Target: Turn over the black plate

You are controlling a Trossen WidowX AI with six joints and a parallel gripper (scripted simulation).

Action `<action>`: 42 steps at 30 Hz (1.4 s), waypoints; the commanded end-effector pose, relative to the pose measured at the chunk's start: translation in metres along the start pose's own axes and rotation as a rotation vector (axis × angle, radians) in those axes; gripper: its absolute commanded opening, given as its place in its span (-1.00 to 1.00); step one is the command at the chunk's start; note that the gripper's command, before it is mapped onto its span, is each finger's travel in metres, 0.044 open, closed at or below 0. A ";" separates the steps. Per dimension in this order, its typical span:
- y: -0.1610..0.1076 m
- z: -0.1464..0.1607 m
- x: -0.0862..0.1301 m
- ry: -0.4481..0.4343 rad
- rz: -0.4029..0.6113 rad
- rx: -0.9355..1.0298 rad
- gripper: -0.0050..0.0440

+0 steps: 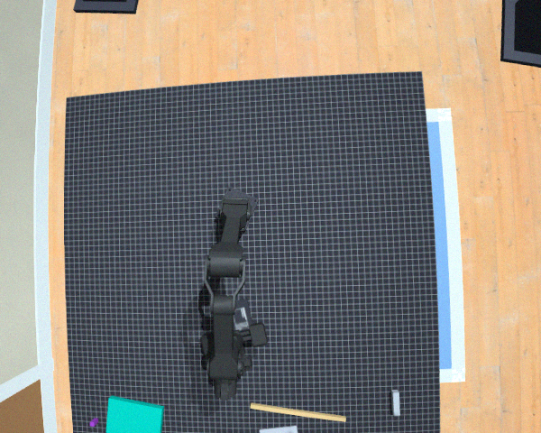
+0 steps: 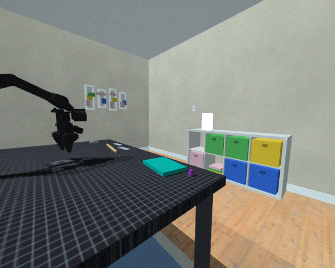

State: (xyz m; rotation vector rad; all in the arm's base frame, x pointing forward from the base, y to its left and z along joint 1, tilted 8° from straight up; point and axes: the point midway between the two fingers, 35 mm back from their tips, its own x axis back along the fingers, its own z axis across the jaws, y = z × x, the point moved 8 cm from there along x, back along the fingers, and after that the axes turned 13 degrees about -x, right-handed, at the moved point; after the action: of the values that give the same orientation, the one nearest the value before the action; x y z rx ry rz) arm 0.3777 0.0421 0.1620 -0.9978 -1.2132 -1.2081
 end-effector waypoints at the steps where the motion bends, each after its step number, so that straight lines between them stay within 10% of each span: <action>1: 0.028 0.008 0.005 0.000 -0.015 0.004 1.00; 42: 0.035 0.009 0.005 -0.001 -0.015 0.003 0.91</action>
State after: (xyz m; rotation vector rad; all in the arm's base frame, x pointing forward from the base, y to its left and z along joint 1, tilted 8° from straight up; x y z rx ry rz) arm 0.4098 0.0554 0.1625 -0.9965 -1.2102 -1.2008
